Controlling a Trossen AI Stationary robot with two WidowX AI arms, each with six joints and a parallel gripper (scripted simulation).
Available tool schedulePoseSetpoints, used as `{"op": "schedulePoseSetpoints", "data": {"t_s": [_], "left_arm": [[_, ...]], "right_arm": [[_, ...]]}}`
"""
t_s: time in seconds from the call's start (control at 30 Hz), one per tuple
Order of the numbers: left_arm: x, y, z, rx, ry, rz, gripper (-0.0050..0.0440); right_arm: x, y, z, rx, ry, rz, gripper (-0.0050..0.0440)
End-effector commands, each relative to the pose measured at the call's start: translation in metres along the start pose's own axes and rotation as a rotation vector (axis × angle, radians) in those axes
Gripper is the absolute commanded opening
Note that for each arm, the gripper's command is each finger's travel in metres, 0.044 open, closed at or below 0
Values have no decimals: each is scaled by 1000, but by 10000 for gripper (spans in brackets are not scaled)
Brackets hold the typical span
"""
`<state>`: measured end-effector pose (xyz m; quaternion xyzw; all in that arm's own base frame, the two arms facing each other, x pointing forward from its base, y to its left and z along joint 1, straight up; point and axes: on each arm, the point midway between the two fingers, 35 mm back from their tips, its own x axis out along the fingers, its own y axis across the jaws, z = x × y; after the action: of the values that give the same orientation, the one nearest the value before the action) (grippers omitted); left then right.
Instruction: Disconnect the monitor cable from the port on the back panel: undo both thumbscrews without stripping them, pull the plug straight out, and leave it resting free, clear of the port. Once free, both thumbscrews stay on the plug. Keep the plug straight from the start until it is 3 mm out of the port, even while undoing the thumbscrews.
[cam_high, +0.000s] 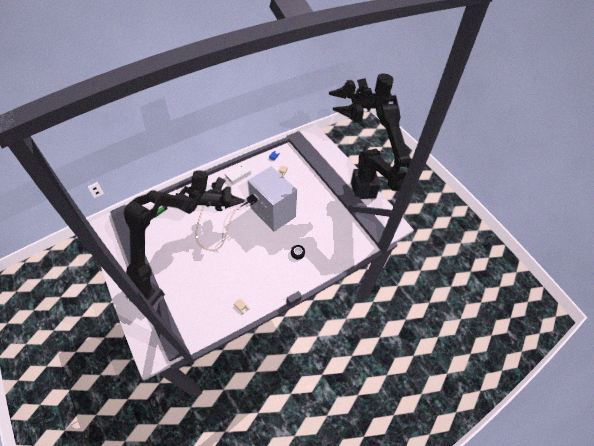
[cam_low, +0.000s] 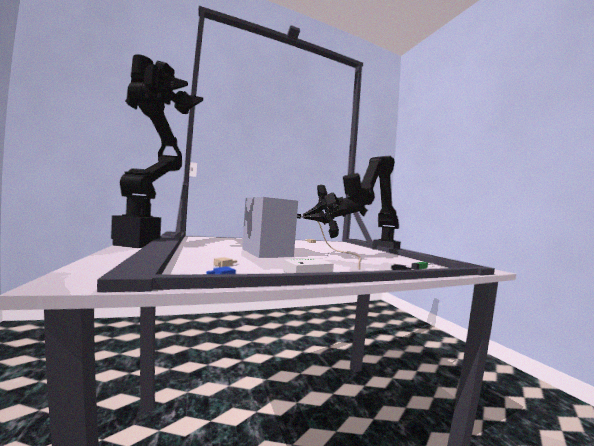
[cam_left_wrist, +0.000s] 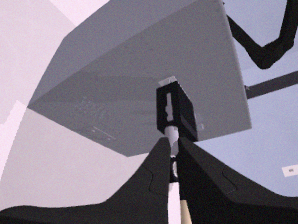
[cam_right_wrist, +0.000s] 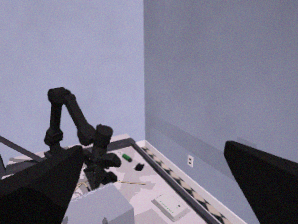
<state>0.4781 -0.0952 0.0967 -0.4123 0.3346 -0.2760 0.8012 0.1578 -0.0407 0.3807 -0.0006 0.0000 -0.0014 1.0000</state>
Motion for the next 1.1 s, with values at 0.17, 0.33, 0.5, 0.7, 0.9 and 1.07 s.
{"op": "schedulePoseSetpoints", "data": {"t_s": [0.17, 0.33, 0.5, 0.7, 0.9, 1.07], "left_arm": [[-2, -7, 7, -31, -16, -49, 0], [-2, -6, 7, -83, -14, -85, 0], [-2, -4, 6, -140, -13, -126, 0], [-1, -3, 6, -179, -14, -153, 0], [-1, -2, 6, -216, -15, -179, 0], [-1, -1, 6, -254, -13, -207, 0]], "right_arm": [[0, 1, 3, -4, -1, 3, 440], [0, 1, 3, -4, -1, 3, 440], [0, 1, 3, -4, -1, 3, 440], [0, 1, 3, -4, -1, 3, 440], [0, 1, 3, -4, -1, 3, 440], [0, 1, 3, -4, -1, 3, 440]]}}
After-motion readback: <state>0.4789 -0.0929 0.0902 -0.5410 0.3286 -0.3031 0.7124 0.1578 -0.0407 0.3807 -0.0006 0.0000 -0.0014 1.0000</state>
